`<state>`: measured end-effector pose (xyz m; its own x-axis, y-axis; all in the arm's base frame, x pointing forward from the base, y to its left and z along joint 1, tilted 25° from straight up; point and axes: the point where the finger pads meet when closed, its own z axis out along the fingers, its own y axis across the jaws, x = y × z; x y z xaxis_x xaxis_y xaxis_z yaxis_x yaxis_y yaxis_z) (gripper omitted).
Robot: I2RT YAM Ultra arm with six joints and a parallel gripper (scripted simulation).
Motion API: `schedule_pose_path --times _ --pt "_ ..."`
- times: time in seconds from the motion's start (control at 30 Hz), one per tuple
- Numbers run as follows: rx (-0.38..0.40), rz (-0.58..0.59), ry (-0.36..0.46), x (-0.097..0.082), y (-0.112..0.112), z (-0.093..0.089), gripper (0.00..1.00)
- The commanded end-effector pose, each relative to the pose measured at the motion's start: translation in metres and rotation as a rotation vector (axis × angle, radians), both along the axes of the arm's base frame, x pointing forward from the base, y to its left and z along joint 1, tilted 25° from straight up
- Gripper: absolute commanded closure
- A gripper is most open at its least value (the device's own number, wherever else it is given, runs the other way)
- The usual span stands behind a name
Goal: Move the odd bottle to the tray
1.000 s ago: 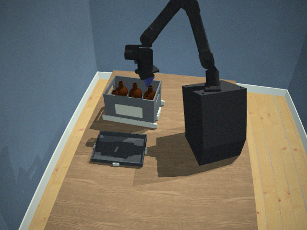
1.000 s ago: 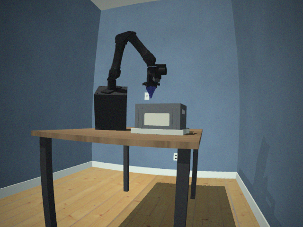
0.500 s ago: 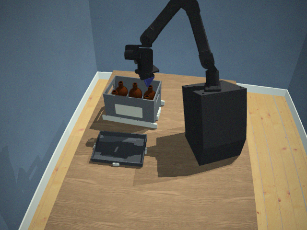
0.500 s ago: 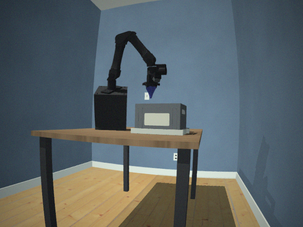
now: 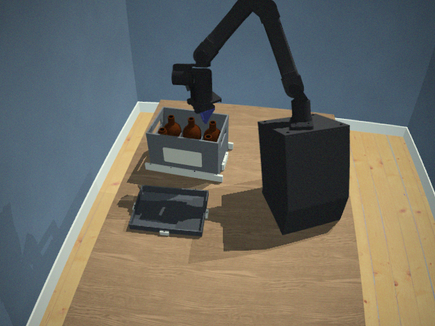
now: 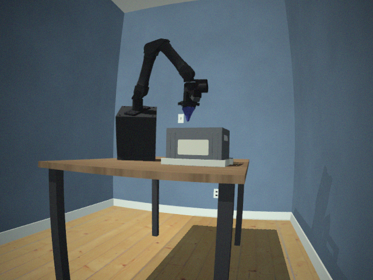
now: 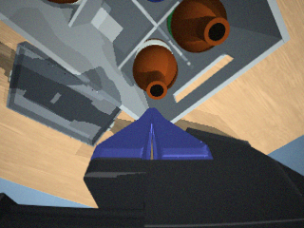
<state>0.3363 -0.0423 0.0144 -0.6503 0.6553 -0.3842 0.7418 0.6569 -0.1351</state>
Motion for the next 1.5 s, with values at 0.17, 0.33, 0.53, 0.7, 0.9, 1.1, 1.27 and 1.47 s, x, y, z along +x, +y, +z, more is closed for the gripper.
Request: schedule_pose_path --times 0.17,0.33,0.53,0.7,0.9,1.1,1.27,1.47 --pt "-0.009 0.003 -0.02 0.076 -0.001 0.027 1.0" --pt "-0.005 0.016 -0.021 0.106 0.004 0.033 1.0" --pt "-0.006 0.015 -0.023 0.15 0.002 0.039 1.0" --pt "-0.005 0.011 -0.024 0.165 -0.001 0.04 1.0" --pt "-0.004 0.016 -0.051 0.168 0.002 0.053 1.0" --pt "-0.004 0.016 -0.051 0.168 0.002 0.053 1.0" --pt "-0.004 0.016 -0.051 0.168 0.002 0.053 1.0" --pt "-0.004 0.016 -0.051 0.168 0.002 0.053 0.39"
